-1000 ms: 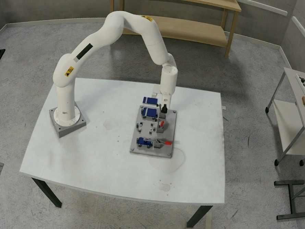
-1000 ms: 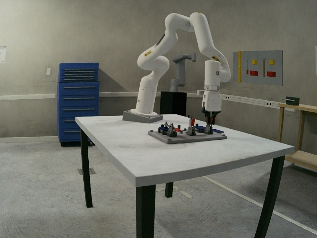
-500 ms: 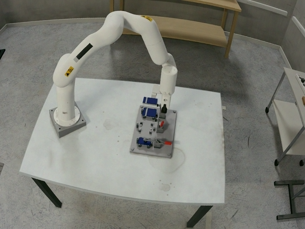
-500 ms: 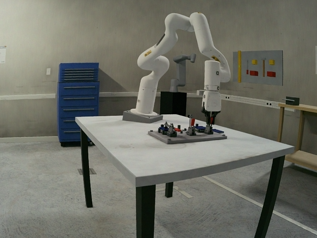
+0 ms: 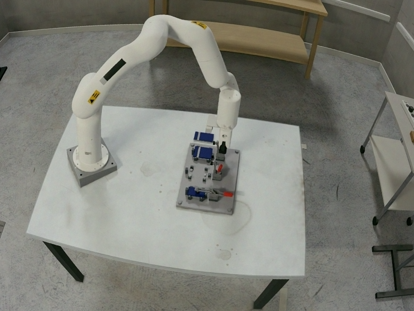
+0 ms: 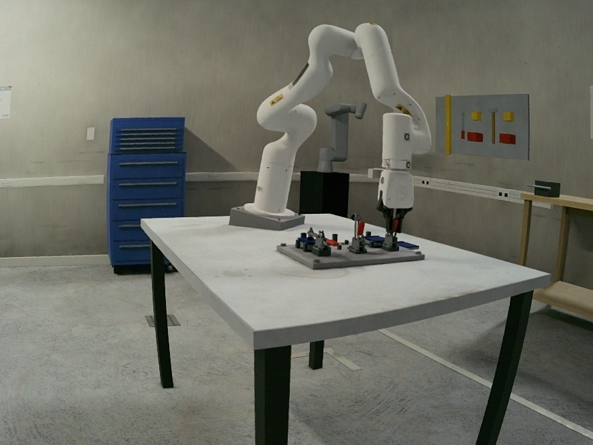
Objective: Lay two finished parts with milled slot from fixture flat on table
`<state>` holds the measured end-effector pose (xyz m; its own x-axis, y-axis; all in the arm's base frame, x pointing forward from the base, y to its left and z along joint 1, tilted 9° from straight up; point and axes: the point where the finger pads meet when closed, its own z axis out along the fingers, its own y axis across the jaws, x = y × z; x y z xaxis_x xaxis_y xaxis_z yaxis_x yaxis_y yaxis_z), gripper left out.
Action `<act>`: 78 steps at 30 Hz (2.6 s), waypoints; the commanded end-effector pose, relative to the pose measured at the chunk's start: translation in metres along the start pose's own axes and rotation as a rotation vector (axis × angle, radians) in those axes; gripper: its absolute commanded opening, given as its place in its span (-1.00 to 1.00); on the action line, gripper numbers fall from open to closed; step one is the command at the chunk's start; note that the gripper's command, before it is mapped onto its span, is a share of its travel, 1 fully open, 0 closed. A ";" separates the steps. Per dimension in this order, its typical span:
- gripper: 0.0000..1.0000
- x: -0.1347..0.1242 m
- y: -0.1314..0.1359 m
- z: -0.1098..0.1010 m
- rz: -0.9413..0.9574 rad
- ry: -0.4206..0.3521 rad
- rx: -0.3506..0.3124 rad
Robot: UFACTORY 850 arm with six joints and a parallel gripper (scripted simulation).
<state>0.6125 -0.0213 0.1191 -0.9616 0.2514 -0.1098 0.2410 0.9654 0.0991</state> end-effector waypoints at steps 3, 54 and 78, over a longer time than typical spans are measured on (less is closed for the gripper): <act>-1.00 0.000 0.000 -0.001 0.000 0.000 0.000; -0.03 0.003 0.000 0.000 0.000 -0.002 0.000; -0.03 0.004 0.000 -0.005 0.000 -0.001 0.000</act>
<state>0.6082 -0.0203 0.1193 -0.9618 0.2513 -0.1088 0.2411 0.9654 0.0990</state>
